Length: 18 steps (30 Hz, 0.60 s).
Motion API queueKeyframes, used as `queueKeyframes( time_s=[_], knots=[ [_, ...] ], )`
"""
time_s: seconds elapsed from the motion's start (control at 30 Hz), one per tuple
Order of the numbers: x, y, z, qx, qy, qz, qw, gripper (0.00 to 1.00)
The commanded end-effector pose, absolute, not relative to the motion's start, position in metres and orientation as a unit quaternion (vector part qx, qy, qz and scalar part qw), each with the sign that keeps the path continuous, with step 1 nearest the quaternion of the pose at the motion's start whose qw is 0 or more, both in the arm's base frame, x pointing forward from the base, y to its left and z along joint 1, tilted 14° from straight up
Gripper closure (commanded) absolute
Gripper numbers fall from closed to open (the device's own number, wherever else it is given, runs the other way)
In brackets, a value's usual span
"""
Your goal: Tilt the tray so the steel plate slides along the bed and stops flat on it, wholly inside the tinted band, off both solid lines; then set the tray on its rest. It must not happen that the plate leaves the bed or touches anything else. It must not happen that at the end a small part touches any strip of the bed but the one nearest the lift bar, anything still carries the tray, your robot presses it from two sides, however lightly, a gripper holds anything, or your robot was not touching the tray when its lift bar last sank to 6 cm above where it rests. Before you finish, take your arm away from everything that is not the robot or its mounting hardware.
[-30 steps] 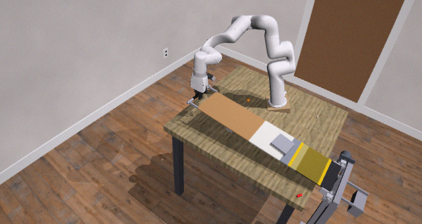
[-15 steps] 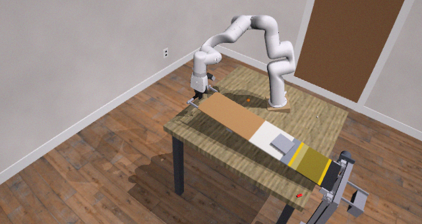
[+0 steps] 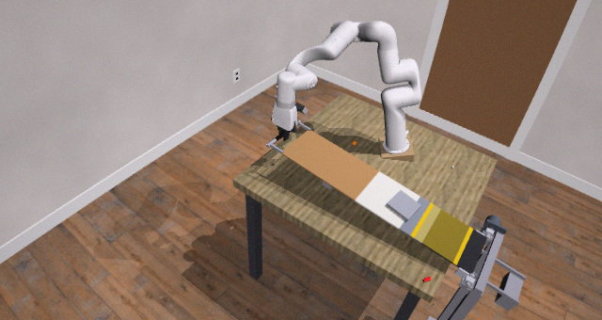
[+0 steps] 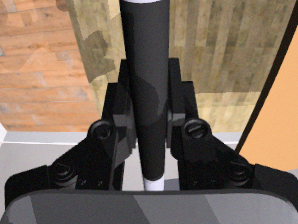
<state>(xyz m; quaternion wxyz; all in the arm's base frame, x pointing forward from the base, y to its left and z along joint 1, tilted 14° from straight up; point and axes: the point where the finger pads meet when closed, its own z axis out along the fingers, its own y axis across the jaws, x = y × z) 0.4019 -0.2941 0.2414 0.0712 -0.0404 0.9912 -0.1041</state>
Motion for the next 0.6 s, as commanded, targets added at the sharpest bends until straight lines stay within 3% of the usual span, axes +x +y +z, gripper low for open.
queueKeyframes(
  time_s=[0.0, 0.47, 0.57],
  knots=[
    [0.405, -0.298, 0.23, -0.04, 0.992, -0.102, 0.068, 1.0],
    [0.404, -0.297, 0.236, -0.04, 0.992, -0.102, 0.068, 1.0],
    [0.397, -0.281, 0.279, -0.04, 0.992, -0.102, 0.068, 1.0]
  ],
)
